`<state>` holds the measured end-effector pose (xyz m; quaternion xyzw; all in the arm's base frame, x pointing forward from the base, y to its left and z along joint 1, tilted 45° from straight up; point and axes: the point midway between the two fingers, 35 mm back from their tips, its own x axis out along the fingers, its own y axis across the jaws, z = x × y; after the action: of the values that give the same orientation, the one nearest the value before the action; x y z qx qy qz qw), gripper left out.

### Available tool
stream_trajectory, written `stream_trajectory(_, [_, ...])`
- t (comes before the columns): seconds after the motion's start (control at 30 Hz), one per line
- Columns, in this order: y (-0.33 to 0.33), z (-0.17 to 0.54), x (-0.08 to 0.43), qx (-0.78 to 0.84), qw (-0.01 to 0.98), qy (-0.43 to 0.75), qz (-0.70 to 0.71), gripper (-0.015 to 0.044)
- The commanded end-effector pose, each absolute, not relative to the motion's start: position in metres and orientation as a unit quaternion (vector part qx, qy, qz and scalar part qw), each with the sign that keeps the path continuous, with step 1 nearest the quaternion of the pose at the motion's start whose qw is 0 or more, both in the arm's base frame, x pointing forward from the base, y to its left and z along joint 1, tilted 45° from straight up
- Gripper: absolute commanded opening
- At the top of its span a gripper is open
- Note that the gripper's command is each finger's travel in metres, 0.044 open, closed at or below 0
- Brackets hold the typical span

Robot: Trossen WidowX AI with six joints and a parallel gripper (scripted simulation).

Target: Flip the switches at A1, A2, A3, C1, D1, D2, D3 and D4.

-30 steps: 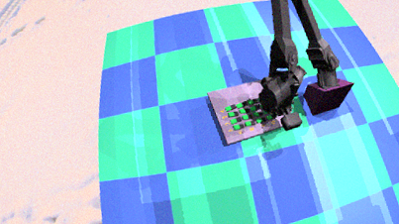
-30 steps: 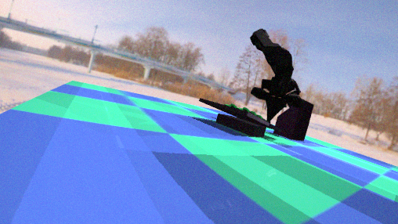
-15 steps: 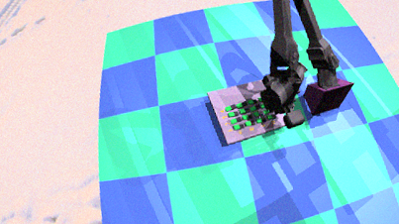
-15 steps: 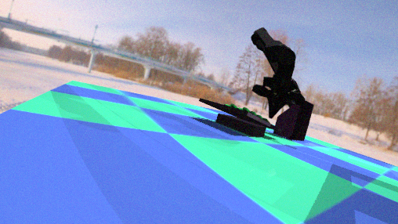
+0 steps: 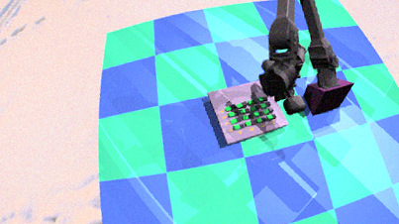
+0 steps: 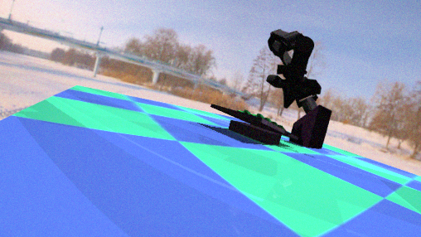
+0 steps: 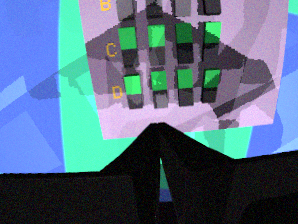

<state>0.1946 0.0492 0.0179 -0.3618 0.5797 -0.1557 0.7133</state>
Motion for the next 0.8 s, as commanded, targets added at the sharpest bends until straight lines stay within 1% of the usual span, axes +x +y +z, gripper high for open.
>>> stream_trajectory(0.0, [0.042,0.021,0.195,-0.366,0.71,0.581,-0.156,0.0])
stream_trajectory(0.13, [0.022,-0.001,0.203,-0.368,0.717,0.572,-0.152,0.0])
stream_trajectory(0.77, [0.01,-0.012,0.207,-0.369,0.717,0.571,-0.152,0.0])
